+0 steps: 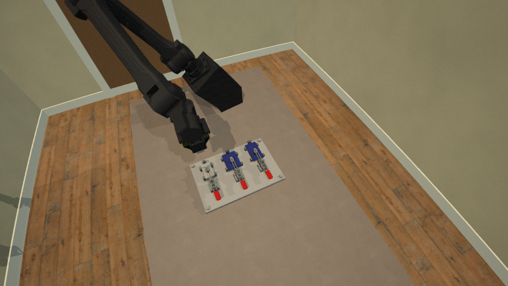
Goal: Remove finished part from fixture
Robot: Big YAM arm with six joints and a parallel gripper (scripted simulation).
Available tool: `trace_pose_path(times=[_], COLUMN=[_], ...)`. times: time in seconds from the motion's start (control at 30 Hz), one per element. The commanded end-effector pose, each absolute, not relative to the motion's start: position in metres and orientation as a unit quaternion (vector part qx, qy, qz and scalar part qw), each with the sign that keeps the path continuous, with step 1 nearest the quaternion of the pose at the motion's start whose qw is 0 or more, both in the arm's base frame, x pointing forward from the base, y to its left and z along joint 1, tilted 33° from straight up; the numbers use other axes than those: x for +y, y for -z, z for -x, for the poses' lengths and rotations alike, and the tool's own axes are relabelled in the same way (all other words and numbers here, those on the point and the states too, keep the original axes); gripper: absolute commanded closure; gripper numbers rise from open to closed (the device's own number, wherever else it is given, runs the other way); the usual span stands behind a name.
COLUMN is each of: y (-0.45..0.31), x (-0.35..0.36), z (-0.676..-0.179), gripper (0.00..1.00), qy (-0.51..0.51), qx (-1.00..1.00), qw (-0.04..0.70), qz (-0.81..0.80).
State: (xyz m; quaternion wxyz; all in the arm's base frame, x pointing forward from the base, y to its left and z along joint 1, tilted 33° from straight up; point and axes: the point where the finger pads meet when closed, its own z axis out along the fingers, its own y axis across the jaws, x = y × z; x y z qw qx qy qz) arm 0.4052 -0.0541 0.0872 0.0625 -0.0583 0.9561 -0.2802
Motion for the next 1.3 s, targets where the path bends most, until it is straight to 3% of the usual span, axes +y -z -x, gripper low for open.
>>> trace_pose_path(times=[0.0, 1.27], y=[-0.0943, -0.0909], x=[-0.0501, -0.0431], z=[-0.4178, -0.4156], gripper=[0.55, 0.55], qy=[0.278, 0.278], qx=[0.956, 0.956], qw=[0.071, 0.067], qz=[0.056, 0.063])
